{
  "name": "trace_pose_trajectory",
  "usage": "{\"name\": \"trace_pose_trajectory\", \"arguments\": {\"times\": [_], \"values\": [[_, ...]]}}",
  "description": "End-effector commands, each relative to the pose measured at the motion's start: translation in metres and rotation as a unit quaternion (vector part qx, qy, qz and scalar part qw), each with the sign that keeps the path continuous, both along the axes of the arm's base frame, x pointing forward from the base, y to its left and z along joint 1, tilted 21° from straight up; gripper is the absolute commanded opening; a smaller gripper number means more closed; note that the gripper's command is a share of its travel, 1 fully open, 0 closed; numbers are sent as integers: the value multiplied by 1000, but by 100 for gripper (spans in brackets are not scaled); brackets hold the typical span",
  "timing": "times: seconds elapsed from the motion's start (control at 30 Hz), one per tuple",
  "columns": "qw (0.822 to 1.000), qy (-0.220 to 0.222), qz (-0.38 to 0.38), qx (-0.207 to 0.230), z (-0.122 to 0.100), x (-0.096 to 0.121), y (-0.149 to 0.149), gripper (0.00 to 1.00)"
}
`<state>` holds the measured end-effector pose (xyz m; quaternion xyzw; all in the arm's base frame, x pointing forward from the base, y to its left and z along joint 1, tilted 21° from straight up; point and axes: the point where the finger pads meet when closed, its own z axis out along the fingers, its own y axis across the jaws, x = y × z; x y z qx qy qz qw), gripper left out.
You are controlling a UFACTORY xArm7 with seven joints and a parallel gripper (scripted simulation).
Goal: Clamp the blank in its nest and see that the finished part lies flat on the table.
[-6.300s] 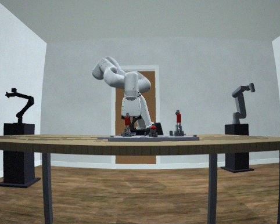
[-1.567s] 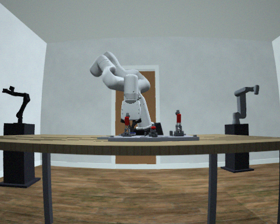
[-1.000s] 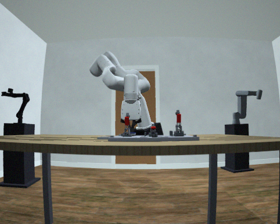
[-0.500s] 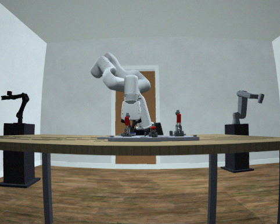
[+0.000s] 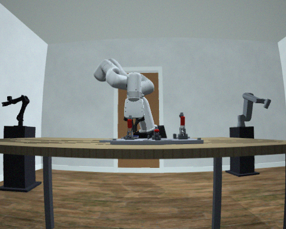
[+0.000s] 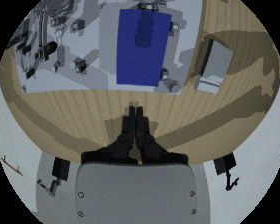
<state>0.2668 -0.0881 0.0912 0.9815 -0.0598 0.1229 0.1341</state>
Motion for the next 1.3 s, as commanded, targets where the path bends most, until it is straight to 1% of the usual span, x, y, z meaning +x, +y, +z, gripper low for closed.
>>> {"name": "trace_pose_trajectory", "arguments": {"times": [0.0,1.1,1.27], "values": [[1000,-1,0,0,14,-3,4,0],[1000,-1,0,0,16,-3,4,0],[1000,-1,0,0,16,2,7,0]]}}
